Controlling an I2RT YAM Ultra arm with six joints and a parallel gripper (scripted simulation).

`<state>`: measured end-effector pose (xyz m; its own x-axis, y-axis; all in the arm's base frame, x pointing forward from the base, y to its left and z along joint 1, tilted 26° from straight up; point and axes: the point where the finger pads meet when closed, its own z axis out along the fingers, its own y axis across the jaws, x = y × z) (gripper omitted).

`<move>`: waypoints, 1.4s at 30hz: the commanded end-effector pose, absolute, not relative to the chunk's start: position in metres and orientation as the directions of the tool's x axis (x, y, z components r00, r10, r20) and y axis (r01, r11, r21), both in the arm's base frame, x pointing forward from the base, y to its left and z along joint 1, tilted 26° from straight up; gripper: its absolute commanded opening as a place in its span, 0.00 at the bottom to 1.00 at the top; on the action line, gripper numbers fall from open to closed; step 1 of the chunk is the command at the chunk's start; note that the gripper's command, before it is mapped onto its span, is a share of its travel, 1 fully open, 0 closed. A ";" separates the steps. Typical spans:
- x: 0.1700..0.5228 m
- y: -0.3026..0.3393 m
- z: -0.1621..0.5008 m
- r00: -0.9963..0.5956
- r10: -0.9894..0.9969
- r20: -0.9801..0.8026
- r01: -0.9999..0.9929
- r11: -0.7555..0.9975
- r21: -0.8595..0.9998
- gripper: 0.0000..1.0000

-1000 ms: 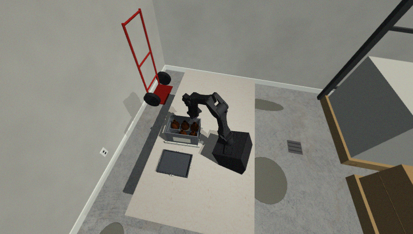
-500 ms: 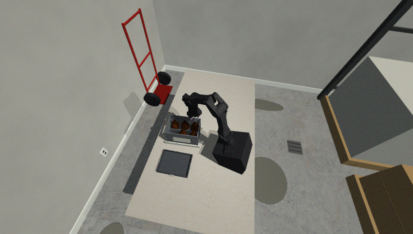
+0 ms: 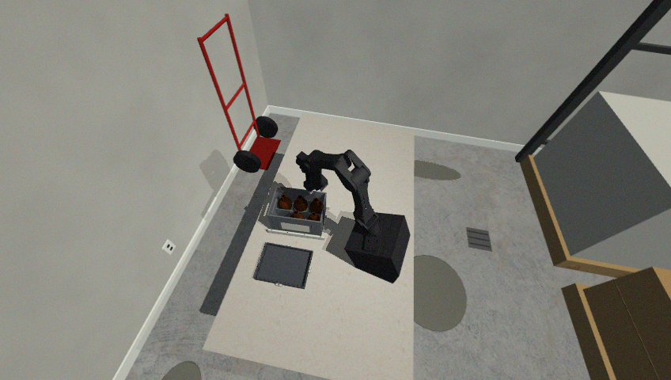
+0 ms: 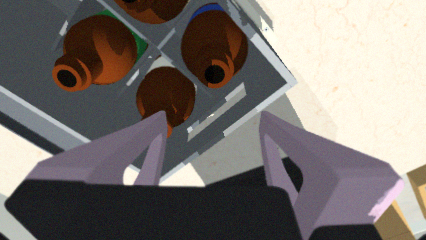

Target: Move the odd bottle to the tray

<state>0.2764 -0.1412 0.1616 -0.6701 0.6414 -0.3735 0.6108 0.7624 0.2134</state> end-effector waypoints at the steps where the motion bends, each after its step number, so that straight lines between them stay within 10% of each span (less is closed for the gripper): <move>1: 0.281 -0.148 0.179 -0.647 0.630 -0.429 0.605 0.767 0.213 0.61; 42: 0.289 -0.145 0.143 -0.664 0.637 -0.391 0.609 0.764 0.212 0.61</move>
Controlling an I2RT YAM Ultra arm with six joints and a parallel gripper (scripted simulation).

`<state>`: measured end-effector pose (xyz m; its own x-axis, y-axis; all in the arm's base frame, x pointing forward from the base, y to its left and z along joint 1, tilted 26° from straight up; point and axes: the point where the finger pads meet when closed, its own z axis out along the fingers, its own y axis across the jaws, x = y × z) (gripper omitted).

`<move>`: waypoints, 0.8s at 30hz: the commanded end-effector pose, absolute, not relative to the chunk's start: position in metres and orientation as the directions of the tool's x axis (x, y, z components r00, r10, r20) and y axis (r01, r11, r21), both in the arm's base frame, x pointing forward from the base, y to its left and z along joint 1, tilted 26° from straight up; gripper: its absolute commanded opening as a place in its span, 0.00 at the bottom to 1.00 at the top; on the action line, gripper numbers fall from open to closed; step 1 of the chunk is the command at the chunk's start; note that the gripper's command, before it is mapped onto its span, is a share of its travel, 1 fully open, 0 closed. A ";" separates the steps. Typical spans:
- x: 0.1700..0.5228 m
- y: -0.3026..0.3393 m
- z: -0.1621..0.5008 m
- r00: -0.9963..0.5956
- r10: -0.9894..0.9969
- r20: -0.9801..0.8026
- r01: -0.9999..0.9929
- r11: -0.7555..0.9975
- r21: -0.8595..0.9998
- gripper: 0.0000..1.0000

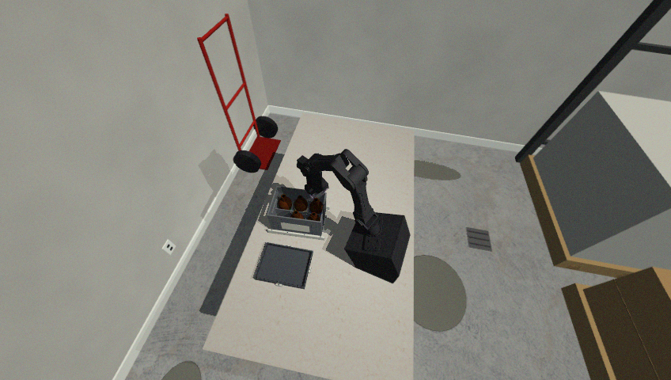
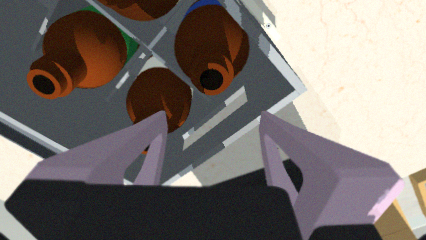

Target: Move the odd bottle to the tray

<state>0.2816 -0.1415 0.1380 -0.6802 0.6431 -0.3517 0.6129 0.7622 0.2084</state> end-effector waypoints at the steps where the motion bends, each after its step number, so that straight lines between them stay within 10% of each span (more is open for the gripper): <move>1: 0.289 -0.146 0.144 -0.660 0.638 -0.397 0.610 0.763 0.212 0.61; 24: 0.297 -0.147 0.124 -0.663 0.639 -0.389 0.611 0.763 0.212 0.61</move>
